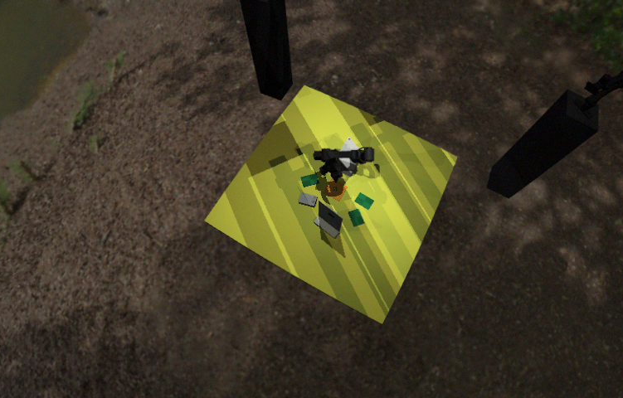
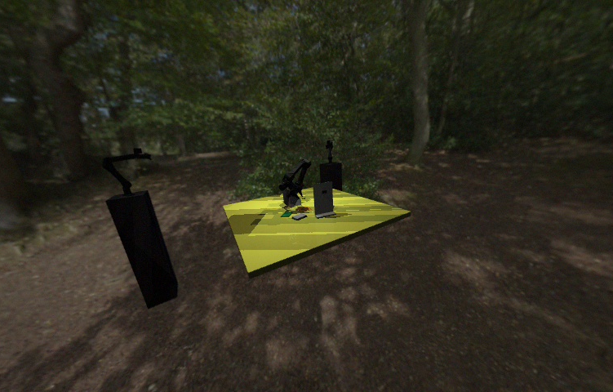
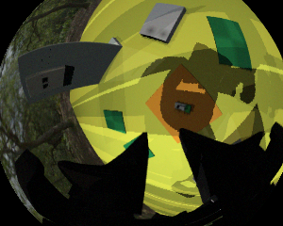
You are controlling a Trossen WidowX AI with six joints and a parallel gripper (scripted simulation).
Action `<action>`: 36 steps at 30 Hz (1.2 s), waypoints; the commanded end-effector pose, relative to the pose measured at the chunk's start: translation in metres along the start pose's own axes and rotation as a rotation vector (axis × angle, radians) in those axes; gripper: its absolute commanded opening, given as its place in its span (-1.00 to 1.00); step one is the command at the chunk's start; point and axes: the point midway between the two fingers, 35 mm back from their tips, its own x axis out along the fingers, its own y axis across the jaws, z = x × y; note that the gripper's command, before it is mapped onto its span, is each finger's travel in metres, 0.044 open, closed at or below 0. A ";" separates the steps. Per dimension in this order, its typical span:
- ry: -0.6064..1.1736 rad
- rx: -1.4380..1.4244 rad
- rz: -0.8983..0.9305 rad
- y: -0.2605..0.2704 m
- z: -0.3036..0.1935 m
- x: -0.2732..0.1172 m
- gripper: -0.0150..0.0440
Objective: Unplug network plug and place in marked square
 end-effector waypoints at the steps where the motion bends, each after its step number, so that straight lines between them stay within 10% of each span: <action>1: 0.002 -0.005 -0.001 0.003 -0.001 -0.006 0.04; 30: -0.197 0.053 -0.050 0.068 -0.009 -0.097 0.04; 36: -0.197 0.053 -0.050 0.068 -0.009 -0.097 0.57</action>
